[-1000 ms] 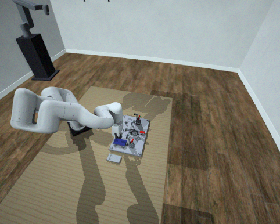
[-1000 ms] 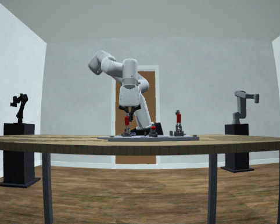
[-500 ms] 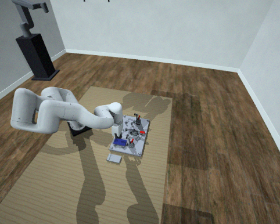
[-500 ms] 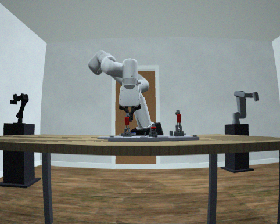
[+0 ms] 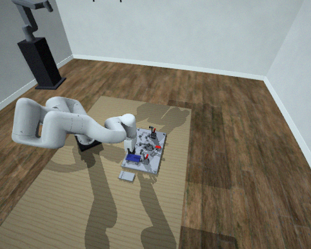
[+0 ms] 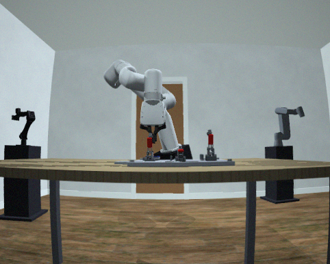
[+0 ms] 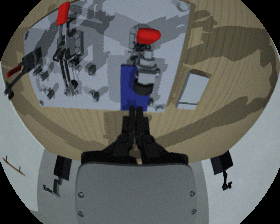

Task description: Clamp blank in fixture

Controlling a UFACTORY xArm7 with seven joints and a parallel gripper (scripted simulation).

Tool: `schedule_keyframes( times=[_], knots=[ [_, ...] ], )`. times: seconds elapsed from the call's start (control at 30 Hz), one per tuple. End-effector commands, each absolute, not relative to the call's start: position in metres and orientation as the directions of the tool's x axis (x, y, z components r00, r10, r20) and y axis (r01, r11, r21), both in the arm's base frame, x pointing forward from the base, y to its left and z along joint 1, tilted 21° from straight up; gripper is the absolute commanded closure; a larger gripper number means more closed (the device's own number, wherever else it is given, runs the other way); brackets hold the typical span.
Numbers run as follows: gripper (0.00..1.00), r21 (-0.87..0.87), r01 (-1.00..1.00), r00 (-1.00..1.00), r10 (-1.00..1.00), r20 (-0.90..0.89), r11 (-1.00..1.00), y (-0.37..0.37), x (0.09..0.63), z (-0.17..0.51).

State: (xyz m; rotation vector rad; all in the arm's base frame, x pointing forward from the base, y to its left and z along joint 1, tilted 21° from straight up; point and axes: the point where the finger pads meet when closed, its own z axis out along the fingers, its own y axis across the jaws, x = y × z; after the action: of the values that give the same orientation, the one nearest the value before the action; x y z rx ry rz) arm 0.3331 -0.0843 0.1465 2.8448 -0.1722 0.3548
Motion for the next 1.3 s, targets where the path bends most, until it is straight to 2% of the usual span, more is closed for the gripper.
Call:
schedule_keyframes(
  times=[0.0,0.7,0.9,1.27],
  knots=[
    [1.0,0.249,-0.15,0.962,-0.083,0.259,-0.957,-0.084,0.334,0.147],
    [1.0,0.249,-0.149,0.962,-0.083,0.259,-0.957,-0.09,0.337,0.126],
    [1.0,0.249,-0.149,0.962,-0.083,0.259,-0.957,-0.089,0.325,0.123],
    [1.0,0.249,-0.149,0.962,-0.083,0.259,-0.957,-0.084,0.271,0.109]
  ],
)
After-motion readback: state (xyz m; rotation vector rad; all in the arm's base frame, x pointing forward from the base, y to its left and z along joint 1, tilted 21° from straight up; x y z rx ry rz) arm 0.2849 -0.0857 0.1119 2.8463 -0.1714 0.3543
